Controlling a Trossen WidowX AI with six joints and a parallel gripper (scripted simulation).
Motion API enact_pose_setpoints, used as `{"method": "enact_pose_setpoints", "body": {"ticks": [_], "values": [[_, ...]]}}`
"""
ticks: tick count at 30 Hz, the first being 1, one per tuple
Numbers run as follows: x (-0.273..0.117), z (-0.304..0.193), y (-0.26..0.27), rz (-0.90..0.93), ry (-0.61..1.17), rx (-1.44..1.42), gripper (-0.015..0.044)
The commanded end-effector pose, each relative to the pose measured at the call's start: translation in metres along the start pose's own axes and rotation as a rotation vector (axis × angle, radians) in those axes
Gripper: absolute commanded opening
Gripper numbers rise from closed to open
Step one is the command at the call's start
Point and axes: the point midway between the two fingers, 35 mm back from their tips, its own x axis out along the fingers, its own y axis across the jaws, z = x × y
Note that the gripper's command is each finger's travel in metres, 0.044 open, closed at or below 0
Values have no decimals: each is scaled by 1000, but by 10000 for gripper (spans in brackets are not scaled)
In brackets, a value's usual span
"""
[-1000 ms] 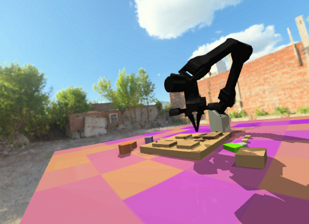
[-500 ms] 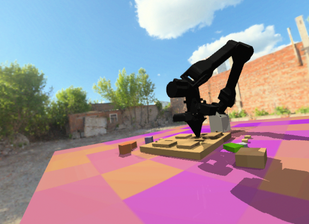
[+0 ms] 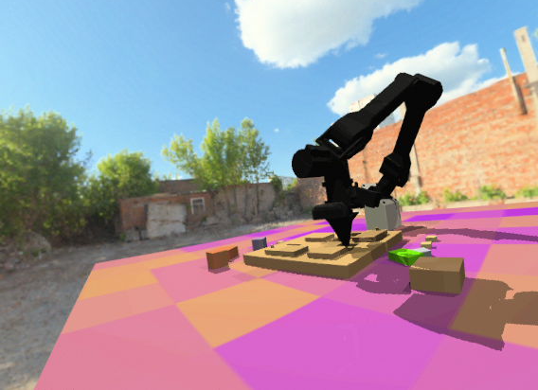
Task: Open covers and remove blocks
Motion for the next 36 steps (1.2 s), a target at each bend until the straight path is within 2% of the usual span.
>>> {"method": "enact_pose_setpoints", "body": {"ticks": [1,19,23,36], "values": [[3,0,-1,-3,-5,-7,0],[7,-9,11,-3,-5,39,0],[7,-9,11,-2,-5,309,0],[7,-10,14,1,-6,1511,0]]}}
